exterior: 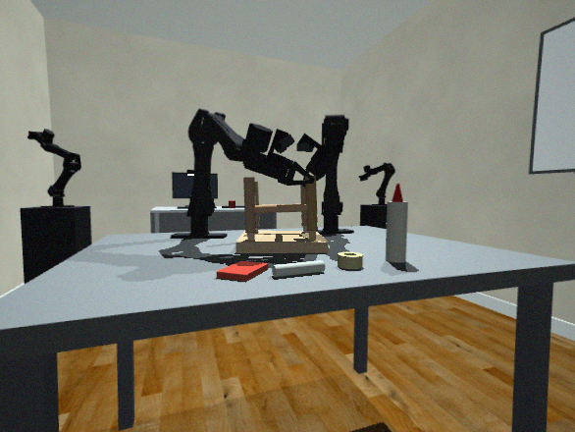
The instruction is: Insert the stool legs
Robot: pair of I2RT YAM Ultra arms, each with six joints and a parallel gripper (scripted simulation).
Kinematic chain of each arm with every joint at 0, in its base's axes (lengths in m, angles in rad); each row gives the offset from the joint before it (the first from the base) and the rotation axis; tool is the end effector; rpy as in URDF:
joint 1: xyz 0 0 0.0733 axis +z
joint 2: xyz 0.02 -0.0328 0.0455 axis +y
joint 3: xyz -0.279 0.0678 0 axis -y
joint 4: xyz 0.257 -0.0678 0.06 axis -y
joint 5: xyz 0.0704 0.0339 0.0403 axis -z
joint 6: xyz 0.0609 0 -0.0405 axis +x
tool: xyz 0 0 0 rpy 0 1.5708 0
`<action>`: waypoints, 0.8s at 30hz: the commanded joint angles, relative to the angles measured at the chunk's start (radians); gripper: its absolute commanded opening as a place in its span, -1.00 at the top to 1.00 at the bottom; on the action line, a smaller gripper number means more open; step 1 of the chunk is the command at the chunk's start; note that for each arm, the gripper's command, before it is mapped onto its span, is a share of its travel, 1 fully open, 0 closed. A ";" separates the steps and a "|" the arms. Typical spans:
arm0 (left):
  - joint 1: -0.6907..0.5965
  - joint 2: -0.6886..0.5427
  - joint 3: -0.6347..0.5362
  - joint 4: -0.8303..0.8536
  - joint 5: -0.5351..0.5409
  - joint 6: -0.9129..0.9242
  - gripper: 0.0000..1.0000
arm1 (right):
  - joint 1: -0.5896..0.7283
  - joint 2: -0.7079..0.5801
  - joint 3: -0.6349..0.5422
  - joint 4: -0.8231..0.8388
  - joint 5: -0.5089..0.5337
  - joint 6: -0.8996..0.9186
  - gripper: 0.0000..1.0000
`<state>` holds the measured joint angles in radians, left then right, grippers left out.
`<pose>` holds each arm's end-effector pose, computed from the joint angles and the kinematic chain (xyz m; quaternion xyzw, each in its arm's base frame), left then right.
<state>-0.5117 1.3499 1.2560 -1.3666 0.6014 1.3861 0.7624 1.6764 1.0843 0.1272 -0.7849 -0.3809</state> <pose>0.1872 -0.1434 0.3068 0.7846 0.5423 -0.2456 0.1729 0.2570 0.3065 0.2515 -0.5943 0.5526 0.4116 0.4148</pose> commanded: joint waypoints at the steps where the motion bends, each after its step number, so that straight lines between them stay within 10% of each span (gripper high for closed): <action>1: -0.028 -0.024 -0.037 -0.201 0.047 -0.009 0.45 | -0.097 0.013 0.051 0.033 0.182 -0.015 0.45; 6: -0.026 -0.021 -0.036 -0.200 0.051 -0.006 0.45 | -0.128 0.041 0.090 0.008 0.147 -0.031 0.45; 7: -0.003 0.031 -0.026 -0.002 0.001 -0.009 0.45 | -0.017 0.031 0.033 -0.042 -0.043 0.043 -0.38; 24: -0.006 0.031 -0.021 -0.015 0.010 -0.010 0.45 | -0.020 0.010 0.068 -0.041 -0.048 0.041 -0.38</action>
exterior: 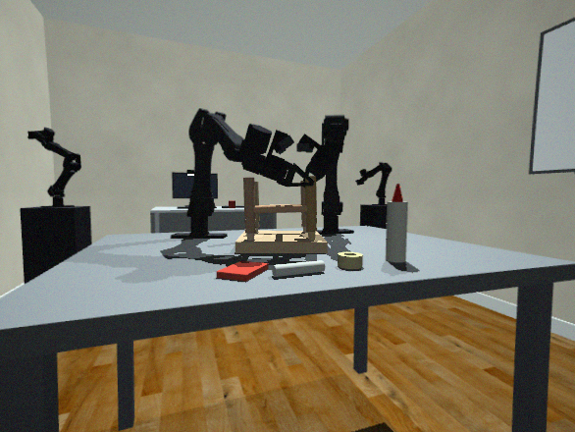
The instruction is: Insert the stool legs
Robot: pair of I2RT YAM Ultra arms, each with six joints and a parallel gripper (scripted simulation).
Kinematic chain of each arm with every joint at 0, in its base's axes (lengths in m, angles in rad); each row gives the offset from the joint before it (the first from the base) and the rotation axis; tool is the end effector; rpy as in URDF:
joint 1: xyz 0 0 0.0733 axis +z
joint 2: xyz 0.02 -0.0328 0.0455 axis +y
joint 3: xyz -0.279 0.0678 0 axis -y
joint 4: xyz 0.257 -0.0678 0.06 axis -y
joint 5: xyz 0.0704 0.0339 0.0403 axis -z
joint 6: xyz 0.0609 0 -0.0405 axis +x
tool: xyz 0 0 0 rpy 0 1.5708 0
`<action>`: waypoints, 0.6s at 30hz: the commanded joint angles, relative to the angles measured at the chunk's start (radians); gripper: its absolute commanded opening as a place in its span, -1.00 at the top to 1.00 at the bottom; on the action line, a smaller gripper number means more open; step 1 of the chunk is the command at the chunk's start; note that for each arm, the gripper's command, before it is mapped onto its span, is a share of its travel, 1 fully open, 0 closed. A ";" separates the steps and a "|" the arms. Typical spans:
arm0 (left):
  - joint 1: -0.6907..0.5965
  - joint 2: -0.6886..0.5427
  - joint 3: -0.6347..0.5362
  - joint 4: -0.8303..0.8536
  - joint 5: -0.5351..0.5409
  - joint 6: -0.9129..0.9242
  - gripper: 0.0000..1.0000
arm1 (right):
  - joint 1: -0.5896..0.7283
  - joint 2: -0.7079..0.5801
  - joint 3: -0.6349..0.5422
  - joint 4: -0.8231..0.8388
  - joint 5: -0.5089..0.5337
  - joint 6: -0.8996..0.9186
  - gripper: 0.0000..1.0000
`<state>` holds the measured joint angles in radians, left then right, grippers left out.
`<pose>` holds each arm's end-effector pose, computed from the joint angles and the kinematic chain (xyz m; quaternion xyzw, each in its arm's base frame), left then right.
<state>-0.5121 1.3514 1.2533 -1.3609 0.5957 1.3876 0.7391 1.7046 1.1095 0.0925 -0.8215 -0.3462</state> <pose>0.1880 -0.1436 0.3056 0.7858 0.5420 -0.2427 0.1726 0.2661 0.3043 0.2469 -0.5816 0.5708 0.4282 0.3907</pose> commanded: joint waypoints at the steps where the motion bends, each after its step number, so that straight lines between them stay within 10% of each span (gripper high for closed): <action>1: -0.006 0.030 -0.019 -0.020 0.015 -0.012 0.45 | -0.013 -0.042 0.044 -0.026 -0.016 -0.011 -0.38; 18: -0.006 0.030 -0.019 -0.020 0.015 -0.012 0.45 | -0.046 -0.097 0.065 -0.150 -0.055 -0.037 -0.38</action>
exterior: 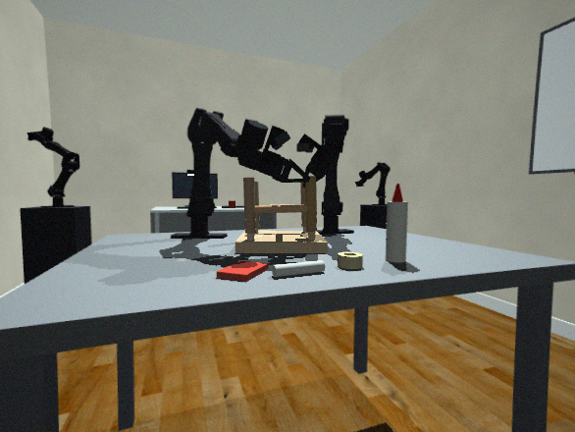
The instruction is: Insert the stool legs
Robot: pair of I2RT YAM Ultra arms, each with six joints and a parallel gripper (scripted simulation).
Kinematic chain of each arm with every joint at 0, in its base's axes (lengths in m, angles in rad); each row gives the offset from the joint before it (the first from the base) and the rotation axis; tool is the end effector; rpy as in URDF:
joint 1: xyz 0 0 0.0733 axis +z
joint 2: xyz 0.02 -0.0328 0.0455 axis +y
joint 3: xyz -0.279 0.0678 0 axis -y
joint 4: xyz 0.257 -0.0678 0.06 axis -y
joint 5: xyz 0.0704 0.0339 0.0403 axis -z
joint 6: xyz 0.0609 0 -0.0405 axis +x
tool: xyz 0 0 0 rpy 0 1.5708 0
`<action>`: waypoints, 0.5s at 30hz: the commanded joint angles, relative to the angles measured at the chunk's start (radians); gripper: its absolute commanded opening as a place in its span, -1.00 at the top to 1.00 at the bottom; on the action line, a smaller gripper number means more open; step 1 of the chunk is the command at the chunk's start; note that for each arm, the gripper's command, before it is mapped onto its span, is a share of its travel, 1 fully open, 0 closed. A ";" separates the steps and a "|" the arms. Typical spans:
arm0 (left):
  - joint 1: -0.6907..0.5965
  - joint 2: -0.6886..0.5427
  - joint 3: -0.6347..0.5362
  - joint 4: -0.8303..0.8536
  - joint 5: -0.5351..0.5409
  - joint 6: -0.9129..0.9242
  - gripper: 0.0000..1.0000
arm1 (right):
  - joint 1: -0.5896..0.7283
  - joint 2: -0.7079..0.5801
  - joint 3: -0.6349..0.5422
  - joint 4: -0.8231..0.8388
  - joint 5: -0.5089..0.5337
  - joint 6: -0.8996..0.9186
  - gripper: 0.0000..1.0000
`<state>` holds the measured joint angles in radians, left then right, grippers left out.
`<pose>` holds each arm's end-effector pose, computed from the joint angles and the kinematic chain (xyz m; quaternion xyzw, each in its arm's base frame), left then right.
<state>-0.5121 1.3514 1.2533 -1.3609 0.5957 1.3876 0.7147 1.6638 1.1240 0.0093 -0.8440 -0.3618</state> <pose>0.1880 -0.1436 0.3056 0.7858 0.5420 -0.2427 0.1726 0.2661 0.2926 0.2597 -0.5806 0.5753 0.4295 0.3840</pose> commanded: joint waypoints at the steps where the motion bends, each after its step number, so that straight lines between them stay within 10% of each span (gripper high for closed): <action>1: -0.006 0.030 -0.019 -0.020 0.015 -0.012 0.45 | -0.022 -0.055 0.051 -0.037 -0.022 -0.019 -0.38; 15: -0.006 0.030 -0.019 -0.020 0.015 -0.012 0.45 | -0.043 -0.071 0.041 -0.116 -0.048 -0.043 -0.38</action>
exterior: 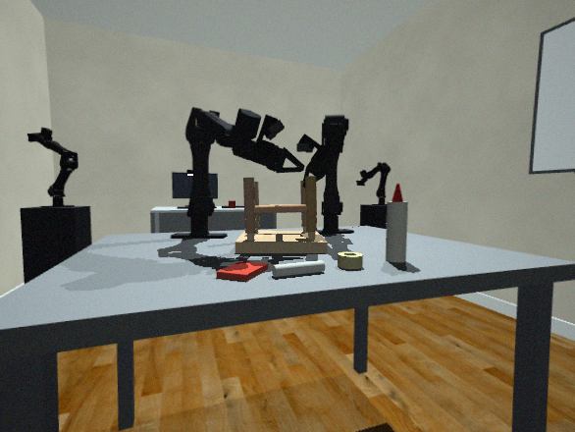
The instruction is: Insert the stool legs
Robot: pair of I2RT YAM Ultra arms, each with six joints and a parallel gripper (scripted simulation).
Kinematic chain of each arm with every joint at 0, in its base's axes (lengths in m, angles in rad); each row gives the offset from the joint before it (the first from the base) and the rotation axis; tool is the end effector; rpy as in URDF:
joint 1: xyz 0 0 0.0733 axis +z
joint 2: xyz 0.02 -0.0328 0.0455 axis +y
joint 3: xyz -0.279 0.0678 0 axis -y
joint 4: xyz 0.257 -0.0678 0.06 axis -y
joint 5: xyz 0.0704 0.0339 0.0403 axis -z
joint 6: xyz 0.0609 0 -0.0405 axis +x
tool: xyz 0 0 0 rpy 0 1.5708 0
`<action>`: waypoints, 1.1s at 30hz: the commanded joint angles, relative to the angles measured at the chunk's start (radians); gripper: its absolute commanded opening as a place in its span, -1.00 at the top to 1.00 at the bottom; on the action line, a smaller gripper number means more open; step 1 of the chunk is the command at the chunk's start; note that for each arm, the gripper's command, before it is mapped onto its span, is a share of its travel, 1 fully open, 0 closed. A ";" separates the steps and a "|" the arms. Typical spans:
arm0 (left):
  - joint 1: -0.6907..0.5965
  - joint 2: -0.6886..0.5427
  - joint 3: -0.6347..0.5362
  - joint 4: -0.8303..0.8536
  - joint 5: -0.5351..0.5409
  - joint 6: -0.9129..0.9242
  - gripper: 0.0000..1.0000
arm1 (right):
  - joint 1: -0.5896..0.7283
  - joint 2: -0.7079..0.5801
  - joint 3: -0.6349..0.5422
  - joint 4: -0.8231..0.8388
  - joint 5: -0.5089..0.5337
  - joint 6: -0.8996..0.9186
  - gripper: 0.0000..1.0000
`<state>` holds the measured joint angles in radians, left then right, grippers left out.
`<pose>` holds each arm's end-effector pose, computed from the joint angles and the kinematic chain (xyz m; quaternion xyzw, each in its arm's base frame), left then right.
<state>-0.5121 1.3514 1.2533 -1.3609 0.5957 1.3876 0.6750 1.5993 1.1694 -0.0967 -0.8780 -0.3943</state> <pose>0.1880 -0.1436 0.3056 0.7858 0.5420 -0.2427 0.1726 0.2674 0.2755 0.2900 -0.5822 0.5671 0.4279 0.3954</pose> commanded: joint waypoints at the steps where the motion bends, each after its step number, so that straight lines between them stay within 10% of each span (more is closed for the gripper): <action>1: -0.006 0.030 -0.019 -0.020 0.015 -0.012 0.45 | -0.009 -0.003 -0.006 -0.011 -0.014 -0.011 -0.38; 8: -0.006 0.030 -0.019 -0.020 0.015 -0.012 0.45 | -0.003 0.016 0.031 -0.014 -0.015 -0.011 -0.38; 9: -0.006 0.030 -0.019 -0.020 0.015 -0.012 -0.38 | -0.002 -0.005 0.028 -0.015 -0.015 -0.011 -0.38; 33: -0.006 0.002 0.061 -0.047 0.016 -0.008 -0.38 | -0.002 -0.011 0.028 -0.015 -0.015 -0.011 -0.38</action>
<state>-0.5125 1.3624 1.2839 -1.3907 0.5961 1.3838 0.6735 1.6001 1.1694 -0.1040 -0.8791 -0.3977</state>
